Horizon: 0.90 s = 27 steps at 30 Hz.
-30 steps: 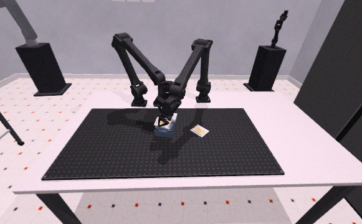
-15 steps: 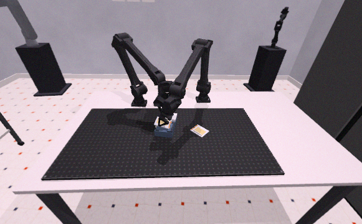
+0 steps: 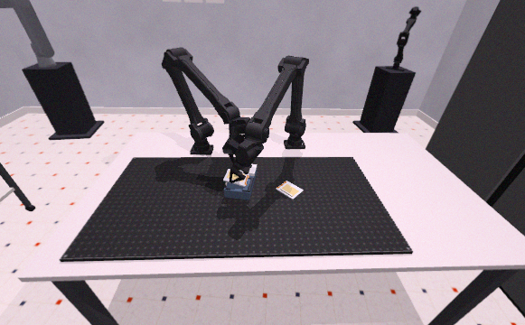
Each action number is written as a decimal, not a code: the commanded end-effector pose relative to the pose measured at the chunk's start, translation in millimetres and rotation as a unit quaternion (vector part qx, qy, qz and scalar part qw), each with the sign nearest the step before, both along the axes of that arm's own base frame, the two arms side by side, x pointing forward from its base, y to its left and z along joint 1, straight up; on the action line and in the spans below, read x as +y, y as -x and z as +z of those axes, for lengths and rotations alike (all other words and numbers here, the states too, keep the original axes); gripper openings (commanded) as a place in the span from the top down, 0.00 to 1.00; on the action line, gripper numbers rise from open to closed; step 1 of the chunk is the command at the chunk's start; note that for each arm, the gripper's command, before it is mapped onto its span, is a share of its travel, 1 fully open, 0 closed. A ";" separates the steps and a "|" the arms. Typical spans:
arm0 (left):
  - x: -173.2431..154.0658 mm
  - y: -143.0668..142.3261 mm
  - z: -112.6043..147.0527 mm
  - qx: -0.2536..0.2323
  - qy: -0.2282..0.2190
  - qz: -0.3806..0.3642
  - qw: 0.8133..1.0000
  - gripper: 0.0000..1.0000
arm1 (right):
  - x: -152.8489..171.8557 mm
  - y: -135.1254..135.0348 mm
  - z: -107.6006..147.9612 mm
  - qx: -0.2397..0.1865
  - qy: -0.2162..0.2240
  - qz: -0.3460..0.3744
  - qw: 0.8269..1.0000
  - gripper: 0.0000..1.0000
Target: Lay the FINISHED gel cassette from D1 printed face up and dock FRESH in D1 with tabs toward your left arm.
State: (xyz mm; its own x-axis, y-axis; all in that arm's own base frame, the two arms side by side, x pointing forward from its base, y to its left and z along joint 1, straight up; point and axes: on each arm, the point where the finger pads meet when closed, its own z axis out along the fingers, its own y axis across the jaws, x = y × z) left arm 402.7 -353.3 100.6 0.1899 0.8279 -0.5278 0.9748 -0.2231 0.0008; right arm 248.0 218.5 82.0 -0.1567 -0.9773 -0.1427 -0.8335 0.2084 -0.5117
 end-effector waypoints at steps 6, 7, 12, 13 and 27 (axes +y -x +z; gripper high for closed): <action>-10.2 -26.0 45.5 -0.039 0.025 0.001 0.999 1.00 | -35.9 29.6 -66.1 0.066 0.065 0.004 0.996 1.00; -10.2 -26.1 45.8 -0.039 0.025 0.001 0.999 1.00 | -35.9 29.6 -66.1 0.066 0.065 0.004 0.996 1.00; -10.2 -26.1 45.8 -0.039 0.025 0.001 0.999 1.00 | -35.9 29.6 -66.1 0.066 0.065 0.004 0.996 1.00; -10.2 -26.1 45.8 -0.039 0.025 0.001 0.999 1.00 | -35.9 29.6 -66.1 0.066 0.065 0.004 0.996 1.00; -9.6 -24.4 49.8 -0.037 0.023 0.001 0.999 1.00 | -35.9 29.6 -66.1 0.066 0.065 0.004 0.996 1.00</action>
State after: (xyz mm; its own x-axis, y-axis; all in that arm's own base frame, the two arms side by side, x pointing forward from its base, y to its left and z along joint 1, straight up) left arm 404.0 -352.9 107.0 0.1872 0.8290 -0.5270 0.9752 -0.2214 -0.0018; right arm 248.0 218.5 82.0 -0.1567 -0.9773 -0.1427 -0.8335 0.2084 -0.5117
